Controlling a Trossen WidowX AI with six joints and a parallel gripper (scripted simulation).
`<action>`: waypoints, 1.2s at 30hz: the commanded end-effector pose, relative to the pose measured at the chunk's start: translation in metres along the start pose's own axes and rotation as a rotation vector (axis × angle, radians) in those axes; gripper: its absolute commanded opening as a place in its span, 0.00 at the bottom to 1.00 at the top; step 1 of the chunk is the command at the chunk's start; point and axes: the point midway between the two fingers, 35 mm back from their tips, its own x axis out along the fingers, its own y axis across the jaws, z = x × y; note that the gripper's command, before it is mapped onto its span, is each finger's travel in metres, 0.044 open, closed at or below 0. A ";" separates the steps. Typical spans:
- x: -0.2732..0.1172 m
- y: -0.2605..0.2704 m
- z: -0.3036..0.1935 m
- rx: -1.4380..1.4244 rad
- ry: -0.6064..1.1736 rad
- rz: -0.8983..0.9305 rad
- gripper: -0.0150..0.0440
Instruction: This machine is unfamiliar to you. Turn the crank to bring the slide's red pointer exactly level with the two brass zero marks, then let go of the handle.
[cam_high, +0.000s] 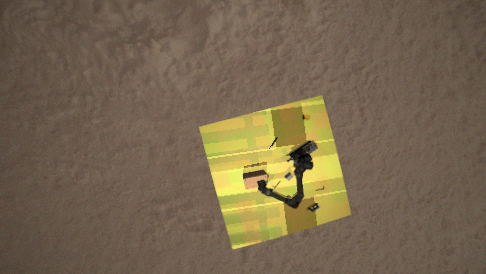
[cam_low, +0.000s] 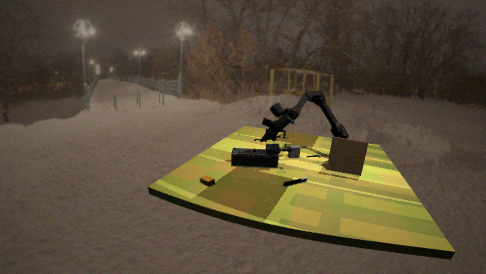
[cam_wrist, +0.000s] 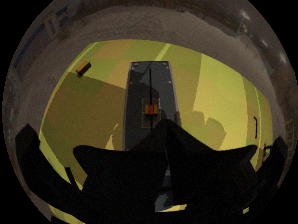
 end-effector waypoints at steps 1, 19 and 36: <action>0.000 0.000 0.000 0.000 0.000 0.000 0.25; 0.000 0.000 0.000 0.000 0.000 0.000 0.92; 0.000 0.000 0.000 0.000 0.000 0.000 0.38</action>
